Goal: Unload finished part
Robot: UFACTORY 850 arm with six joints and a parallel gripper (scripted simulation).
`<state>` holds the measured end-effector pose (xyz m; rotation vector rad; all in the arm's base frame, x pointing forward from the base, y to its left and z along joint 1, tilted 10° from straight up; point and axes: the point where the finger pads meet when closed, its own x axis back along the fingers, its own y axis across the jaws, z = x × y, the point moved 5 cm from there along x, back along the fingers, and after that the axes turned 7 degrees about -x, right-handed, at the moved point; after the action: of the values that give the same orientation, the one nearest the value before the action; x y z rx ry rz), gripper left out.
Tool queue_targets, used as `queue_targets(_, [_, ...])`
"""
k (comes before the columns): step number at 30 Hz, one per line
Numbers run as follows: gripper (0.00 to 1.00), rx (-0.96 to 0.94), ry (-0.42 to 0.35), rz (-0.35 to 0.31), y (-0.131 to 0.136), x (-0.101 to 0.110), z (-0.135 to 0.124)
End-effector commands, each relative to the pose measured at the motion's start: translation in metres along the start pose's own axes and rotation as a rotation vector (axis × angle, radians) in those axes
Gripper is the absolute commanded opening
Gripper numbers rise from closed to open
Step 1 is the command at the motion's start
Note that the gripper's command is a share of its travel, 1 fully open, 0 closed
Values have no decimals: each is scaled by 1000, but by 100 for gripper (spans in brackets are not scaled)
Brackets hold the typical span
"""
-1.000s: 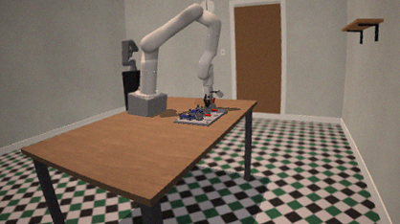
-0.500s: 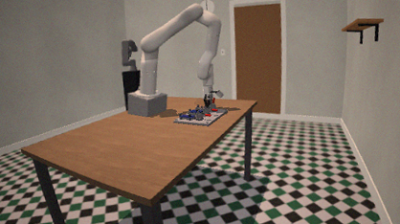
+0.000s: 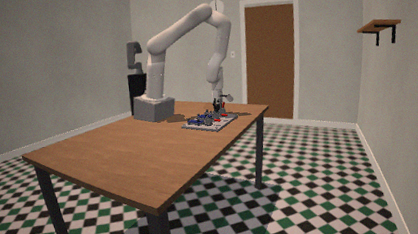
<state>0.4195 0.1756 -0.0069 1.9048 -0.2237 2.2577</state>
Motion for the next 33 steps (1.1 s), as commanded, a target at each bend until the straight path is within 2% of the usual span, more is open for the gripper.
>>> queue_targets(1, [69,0,1,1,0,6,1])
queue_targets(21, [69,0,1,1,0,76,0])
queue_targets(33, [69,0,1,1,0,95,0])
